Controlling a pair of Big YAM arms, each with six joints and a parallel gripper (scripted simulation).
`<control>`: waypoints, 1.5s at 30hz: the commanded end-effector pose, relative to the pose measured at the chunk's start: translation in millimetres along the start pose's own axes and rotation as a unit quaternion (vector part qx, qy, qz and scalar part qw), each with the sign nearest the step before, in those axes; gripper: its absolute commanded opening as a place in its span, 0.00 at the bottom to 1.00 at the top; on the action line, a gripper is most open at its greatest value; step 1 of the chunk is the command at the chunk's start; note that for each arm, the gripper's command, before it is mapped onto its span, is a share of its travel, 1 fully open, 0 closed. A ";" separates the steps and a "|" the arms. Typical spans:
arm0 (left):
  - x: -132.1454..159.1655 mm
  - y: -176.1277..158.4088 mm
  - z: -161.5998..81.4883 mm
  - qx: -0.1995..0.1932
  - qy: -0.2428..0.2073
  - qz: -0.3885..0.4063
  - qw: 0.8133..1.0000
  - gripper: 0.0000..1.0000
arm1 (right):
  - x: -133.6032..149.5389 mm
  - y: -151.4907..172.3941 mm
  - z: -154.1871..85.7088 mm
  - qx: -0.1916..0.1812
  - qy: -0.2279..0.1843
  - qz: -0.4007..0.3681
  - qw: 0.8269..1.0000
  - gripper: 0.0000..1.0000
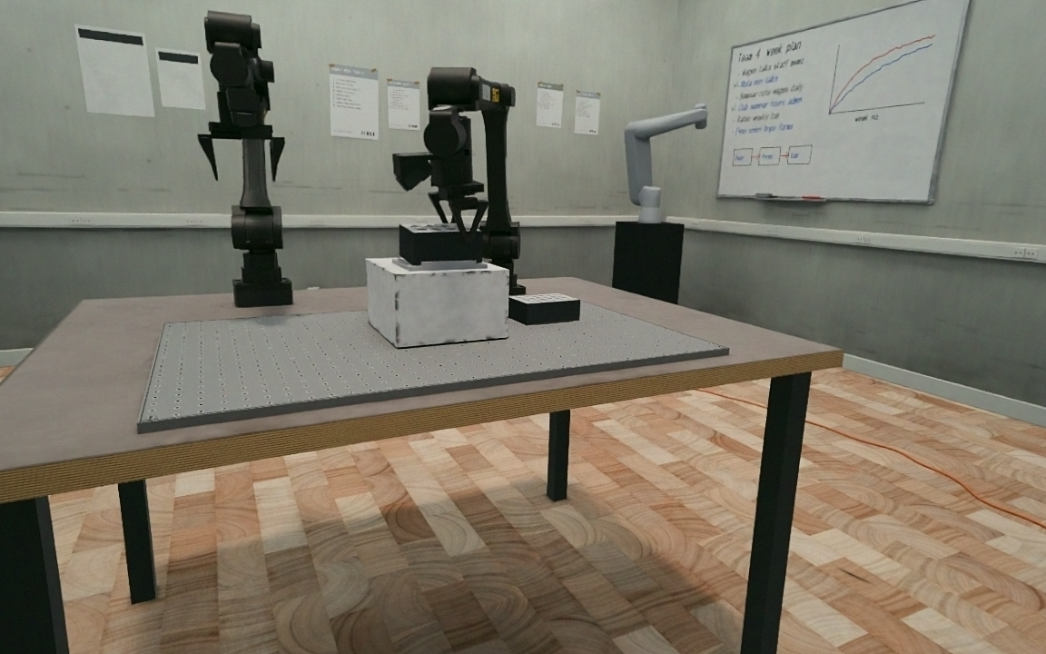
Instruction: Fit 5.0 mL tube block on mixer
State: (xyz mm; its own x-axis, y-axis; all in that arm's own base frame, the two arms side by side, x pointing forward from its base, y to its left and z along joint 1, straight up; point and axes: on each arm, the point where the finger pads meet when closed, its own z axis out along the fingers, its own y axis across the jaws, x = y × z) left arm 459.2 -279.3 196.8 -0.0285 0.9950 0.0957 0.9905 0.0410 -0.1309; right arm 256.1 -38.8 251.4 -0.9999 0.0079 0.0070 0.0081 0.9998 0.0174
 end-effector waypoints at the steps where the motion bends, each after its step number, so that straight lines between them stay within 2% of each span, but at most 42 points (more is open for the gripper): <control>1: -16.8 8.1 -28.6 -0.054 -0.029 -0.012 0.998 0.00 | 1.6 -3.4 -0.7 0.001 0.004 0.008 1.000 1.00; 9: -17.6 6.9 -29.2 -0.054 -0.031 -0.011 0.998 0.00 | 3.0 -3.2 1.2 0.000 0.006 0.008 1.000 1.00; 26: -17.6 6.7 -30.1 -0.077 -0.032 -0.008 0.997 0.00 | -6.8 -4.6 -16.5 0.004 -0.016 0.008 1.000 1.00; 27: -17.6 6.7 -30.1 -0.077 -0.032 -0.008 0.997 1.00 | -6.9 -4.7 -16.9 0.004 -0.017 0.008 1.000 1.00; 45: -17.6 6.7 -30.1 -0.077 -0.032 -0.008 0.997 1.00 | -7.0 -4.7 -18.1 0.004 -0.018 0.009 1.000 1.00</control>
State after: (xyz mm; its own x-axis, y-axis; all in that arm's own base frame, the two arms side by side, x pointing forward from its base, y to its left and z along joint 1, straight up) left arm 462.5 -290.6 212.4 -0.0447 0.9974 0.0562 0.9988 0.0457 -0.0180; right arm 256.2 -38.8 251.5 -0.9999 0.0080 0.0068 0.0081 0.9998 0.0174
